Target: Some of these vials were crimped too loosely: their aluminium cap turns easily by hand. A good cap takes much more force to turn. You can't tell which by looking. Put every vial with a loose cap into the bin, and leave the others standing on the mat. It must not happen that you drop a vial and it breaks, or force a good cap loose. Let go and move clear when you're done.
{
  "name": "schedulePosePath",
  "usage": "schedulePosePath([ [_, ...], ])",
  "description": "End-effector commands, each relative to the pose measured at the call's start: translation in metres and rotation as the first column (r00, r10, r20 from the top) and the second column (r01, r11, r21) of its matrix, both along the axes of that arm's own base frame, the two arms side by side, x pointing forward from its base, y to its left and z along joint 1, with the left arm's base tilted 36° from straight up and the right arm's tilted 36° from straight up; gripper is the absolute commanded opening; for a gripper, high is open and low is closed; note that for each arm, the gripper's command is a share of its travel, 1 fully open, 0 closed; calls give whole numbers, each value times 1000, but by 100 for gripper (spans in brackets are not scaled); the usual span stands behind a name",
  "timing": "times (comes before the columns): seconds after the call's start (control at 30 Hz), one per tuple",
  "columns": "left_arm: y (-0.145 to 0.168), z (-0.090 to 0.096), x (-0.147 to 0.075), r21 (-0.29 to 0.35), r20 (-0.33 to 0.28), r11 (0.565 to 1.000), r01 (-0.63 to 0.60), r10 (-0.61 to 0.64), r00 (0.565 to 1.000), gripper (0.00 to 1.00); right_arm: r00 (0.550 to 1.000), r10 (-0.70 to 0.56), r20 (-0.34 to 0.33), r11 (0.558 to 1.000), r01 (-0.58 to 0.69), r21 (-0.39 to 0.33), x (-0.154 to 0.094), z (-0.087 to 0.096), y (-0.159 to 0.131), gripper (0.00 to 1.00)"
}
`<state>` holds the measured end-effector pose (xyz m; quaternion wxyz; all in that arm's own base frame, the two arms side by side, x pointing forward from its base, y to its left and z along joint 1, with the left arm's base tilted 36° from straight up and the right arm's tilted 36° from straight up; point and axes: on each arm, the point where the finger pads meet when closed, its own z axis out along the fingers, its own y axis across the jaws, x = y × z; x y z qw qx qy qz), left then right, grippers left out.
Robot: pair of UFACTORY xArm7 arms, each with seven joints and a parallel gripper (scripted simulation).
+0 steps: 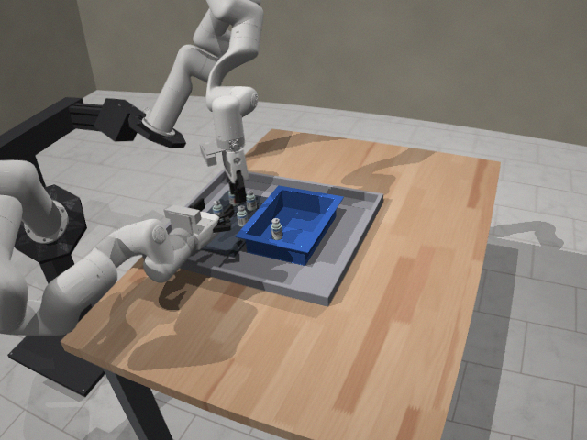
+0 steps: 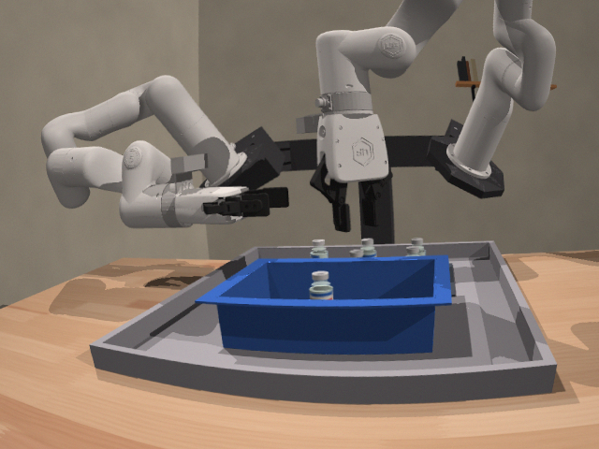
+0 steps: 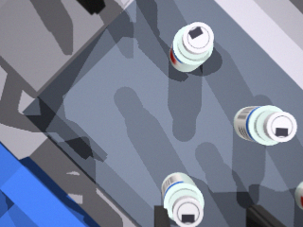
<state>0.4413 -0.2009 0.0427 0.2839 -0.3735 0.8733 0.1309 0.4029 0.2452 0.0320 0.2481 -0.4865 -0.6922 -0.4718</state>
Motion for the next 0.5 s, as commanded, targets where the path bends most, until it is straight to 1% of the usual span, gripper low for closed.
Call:
schedulePosePath([
  [0.0,-6,8,-3,-3,2,1000,3,-3,1000,50,1000,4,2,1000,-4,1,-1,1,1,100],
  [0.03,-1,-1,1,-3,2,1000,3,-3,1000,50,1000,4,2,1000,-4,1,-1,1,1,100],
  [0.47,-6,8,-3,-3,2,1000,3,-3,1000,50,1000,4,2,1000,-4,1,-1,2,2,100],
])
